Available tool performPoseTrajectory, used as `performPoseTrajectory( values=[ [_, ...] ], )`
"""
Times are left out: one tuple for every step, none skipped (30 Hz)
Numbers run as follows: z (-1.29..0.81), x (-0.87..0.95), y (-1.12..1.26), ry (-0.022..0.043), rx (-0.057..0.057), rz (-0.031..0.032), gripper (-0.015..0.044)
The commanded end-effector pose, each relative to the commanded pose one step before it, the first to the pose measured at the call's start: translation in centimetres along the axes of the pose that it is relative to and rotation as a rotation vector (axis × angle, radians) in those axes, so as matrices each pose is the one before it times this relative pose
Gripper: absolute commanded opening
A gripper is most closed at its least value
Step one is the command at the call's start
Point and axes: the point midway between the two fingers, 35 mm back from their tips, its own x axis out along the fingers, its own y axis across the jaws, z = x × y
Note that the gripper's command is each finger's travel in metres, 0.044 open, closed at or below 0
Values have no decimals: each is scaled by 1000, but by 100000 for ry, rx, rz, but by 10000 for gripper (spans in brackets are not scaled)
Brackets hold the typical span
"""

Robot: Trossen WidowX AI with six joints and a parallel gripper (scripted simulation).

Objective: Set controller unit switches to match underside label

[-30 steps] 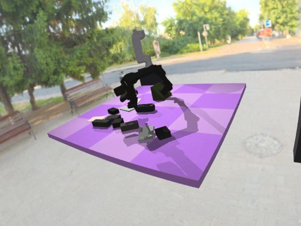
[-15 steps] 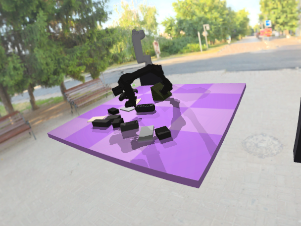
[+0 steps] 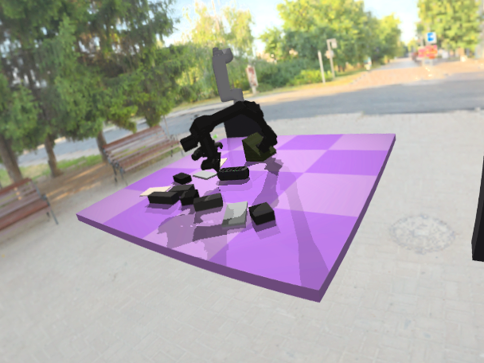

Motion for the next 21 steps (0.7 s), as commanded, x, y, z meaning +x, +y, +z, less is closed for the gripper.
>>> performPoseTrajectory(
  values=[
    [564, -1131, -3011, 5848, 6766, 11795, 157],
    [15, -306, -842, 2121, 1804, 4205, 184],
    [-9, -318, -820, 2022, 1768, 4304, 210],
    [-24, -269, -648, 1567, 1407, 3562, 236],
    [-21, -167, -381, 909, 832, 2168, 263],
    [-8, -57, -125, 298, 275, 728, 289],
    [0, 0, 0, 0, 0, 0, 315],
    [0, 0, 0, 0, 0, 0, 341],
    [0, 0, 0, 0, 0, 0, 368],
    [0, 0, 0, 0, 0, 0, 394],
    [7, 27, 1, -1, 0, -3, 420],
    [20, 80, 4, -4, -1, -9, 440],
    [33, 133, 7, -5, -2, -15, 440],
    [39, 160, 8, -6, -2, -18, 440],
    [38, 160, 7, -5, -2, -18, 440],
    [38, 160, 6, -5, -2, -18, 440],
    [37, 160, 6, -4, -2, -16, 440],
    [36, 160, 6, -3, -2, -13, 440],
    [35, 160, 5, -2, -2, -13, 440],
    [35, 160, 5, -2, -2, -13, 440],
    [34, 163, 7, 0, 0, 3, 440]
  ],
)
